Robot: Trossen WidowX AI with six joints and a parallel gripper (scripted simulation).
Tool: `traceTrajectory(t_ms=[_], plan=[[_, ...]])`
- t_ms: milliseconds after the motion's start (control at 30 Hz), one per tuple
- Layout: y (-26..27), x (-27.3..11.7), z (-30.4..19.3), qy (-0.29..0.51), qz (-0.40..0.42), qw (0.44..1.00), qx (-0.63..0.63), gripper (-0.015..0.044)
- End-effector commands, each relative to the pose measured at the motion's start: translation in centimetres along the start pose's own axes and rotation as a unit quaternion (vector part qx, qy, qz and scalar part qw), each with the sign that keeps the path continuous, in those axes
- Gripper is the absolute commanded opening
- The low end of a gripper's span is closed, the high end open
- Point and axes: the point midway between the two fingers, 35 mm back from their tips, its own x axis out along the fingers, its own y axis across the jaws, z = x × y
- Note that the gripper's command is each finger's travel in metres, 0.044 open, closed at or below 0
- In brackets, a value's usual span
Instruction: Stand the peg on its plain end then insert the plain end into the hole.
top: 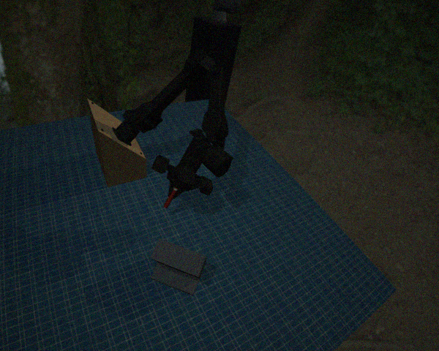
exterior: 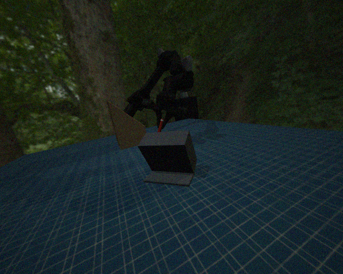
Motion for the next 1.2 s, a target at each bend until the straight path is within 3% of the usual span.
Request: traceTrajectory(t_ms=[0,1167], plan=[[0.3,0.0,0.4,-0.022,-0.009,1.0,0.002,0.0],[3.1,-0.3,2.5,-0.185,-0.043,0.982,0.018,0.0]])
